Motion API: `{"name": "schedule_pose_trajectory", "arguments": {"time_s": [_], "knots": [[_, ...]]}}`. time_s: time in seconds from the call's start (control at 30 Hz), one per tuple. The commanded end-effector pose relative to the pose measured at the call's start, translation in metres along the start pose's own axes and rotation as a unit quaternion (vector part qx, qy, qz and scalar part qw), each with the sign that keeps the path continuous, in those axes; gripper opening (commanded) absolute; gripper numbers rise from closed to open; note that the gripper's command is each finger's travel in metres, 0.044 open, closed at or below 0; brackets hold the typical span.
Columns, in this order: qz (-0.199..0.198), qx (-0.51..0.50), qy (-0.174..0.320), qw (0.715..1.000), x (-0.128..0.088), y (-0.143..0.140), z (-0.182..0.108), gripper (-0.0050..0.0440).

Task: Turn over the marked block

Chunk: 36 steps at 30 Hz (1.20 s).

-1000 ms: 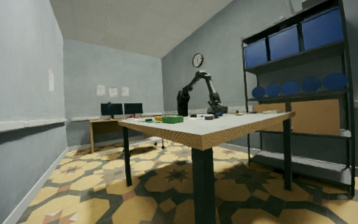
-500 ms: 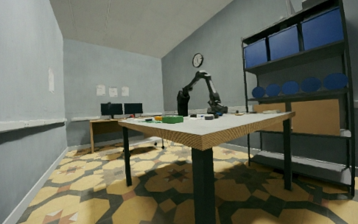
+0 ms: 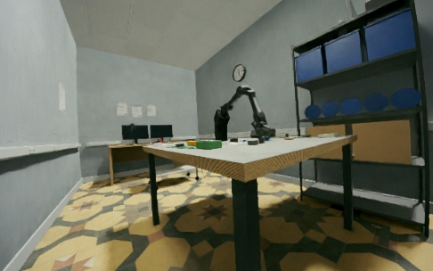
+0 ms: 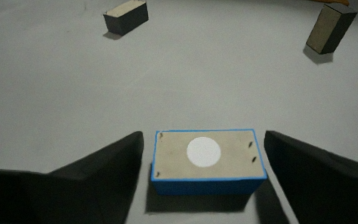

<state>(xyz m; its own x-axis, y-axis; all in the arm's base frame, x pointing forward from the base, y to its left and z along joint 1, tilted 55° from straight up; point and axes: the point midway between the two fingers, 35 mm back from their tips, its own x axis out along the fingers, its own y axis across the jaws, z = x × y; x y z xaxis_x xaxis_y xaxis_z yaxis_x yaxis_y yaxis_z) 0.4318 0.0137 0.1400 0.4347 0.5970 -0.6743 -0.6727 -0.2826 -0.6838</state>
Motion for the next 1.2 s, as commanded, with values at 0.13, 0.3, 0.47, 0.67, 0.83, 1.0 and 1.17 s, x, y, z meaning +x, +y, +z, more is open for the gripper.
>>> {"name": "schedule_pose_trajectory", "arguments": {"time_s": [0.13, 0.3, 0.47, 0.67, 0.83, 1.0, 1.17], "knots": [[-0.006, -0.006, 0.003, 1.0, -0.0036, -0.0044, -0.0001, 0.044], [-0.006, -0.006, 0.003, 1.0, -0.0036, -0.0044, -0.0001, 0.044], [-0.006, -0.006, 0.003, 1.0, -0.0036, -0.0044, -0.0001, 0.044], [-0.006, -0.006, 0.003, 1.0, -0.0036, -0.0044, -0.0001, 0.044], [-0.006, -0.006, 0.003, 1.0, -0.0036, -0.0044, -0.0001, 0.044], [-0.006, -0.006, 0.003, 1.0, -0.0036, -0.0044, -0.0001, 0.044], [-0.007, -0.008, 0.004, 1.0, -0.0053, -0.0056, 0.0025, 0.044]]}}
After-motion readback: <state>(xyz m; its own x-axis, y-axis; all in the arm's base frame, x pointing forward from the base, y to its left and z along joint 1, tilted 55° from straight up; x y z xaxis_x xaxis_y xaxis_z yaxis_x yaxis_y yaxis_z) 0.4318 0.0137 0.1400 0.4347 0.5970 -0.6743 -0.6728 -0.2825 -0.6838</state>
